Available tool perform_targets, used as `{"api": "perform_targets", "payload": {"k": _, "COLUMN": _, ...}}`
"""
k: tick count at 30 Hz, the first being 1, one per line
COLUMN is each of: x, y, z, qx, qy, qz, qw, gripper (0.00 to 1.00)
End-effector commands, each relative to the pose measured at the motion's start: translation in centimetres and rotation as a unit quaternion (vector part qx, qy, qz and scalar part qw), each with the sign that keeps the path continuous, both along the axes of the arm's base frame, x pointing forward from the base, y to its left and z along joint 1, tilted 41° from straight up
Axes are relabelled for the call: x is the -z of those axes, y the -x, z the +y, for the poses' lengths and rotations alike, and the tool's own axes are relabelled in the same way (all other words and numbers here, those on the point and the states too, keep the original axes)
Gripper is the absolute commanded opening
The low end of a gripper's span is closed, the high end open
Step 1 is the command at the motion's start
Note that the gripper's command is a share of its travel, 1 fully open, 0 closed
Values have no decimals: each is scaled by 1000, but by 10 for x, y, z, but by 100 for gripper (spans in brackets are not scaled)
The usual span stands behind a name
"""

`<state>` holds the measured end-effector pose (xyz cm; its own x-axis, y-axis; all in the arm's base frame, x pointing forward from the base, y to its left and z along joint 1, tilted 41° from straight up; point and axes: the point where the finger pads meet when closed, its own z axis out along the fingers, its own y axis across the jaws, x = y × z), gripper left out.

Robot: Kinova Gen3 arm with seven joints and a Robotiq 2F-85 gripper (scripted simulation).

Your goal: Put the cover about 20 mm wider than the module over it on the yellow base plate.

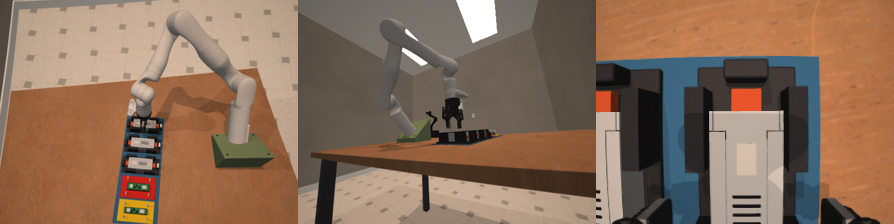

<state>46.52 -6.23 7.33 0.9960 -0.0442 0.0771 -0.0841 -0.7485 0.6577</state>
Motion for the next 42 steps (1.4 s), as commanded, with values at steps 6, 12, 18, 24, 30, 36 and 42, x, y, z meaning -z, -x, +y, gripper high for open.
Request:
{"api": "perform_targets", "payload": {"k": 6, "x": 2, "y": -1, "z": -1, "qx": -1, "qy": 0, "qz": -1, "qw": 1000, "gripper": 100}}
{"api": "perform_targets", "payload": {"k": 12, "x": 7, "y": -1, "z": -5, "qx": -1, "qy": 0, "qz": -1, "qw": 1000, "gripper": 100}}
{"api": "perform_targets", "payload": {"k": 18, "x": 7, "y": -1, "z": -6, "qx": -1, "qy": 0, "qz": -1, "qw": 1000, "gripper": 100}}
{"api": "perform_targets", "payload": {"k": 24, "x": 10, "y": -1, "z": -9, "qx": -1, "qy": 0, "qz": -1, "qw": 1000, "gripper": 100}}
{"api": "perform_targets", "payload": {"k": 30, "x": 15, "y": -1, "z": -13, "qx": -1, "qy": 0, "qz": -1, "qw": 1000, "gripper": 100}}
{"api": "perform_targets", "payload": {"k": 36, "x": 15, "y": -1, "z": -13, "qx": -1, "qy": 0, "qz": -1, "qw": 1000, "gripper": 100}}
{"api": "perform_targets", "payload": {"k": 42, "x": 19, "y": -1, "z": -16, "qx": -1, "qy": 0, "qz": -1, "qw": 1000, "gripper": 100}}
